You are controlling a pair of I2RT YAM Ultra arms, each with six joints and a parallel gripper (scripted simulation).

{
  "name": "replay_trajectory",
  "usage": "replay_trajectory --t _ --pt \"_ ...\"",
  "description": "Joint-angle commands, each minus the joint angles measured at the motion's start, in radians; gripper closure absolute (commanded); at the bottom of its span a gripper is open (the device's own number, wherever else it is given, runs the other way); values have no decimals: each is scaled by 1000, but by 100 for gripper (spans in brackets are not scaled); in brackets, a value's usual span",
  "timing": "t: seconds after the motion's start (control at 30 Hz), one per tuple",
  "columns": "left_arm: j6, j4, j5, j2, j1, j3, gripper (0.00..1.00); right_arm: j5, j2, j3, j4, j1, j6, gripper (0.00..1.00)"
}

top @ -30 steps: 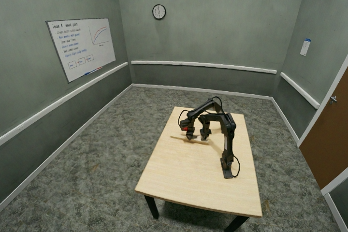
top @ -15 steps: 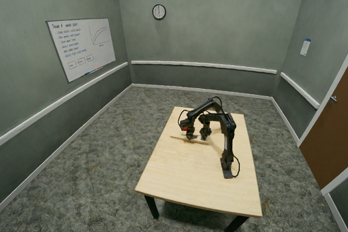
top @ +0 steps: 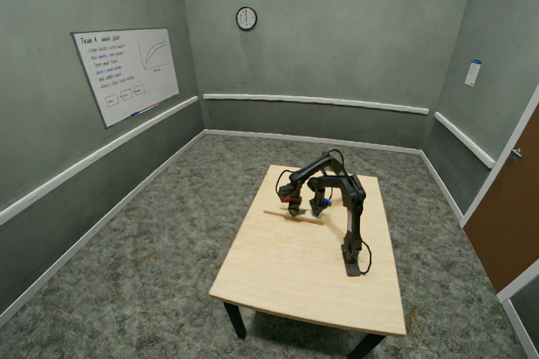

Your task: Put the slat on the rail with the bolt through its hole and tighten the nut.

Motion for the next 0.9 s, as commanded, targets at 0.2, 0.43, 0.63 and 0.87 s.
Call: replay_trajectory --t 0.2,0.43,0.63,0.87 --pt "365 -8 -1 -31 -18 -24 88 1 -9 5 1 0 1 28" --pt "445 -4 6 -33 -14 -28 88 1 -9 5 1 0 1 28" --pt "446 -4 6 -34 -14 -28 88 1 -9 5 1 0 1 28" --pt "447 -4 6 -34 -14 -28 88 1 -9 5 1 0 1 28"
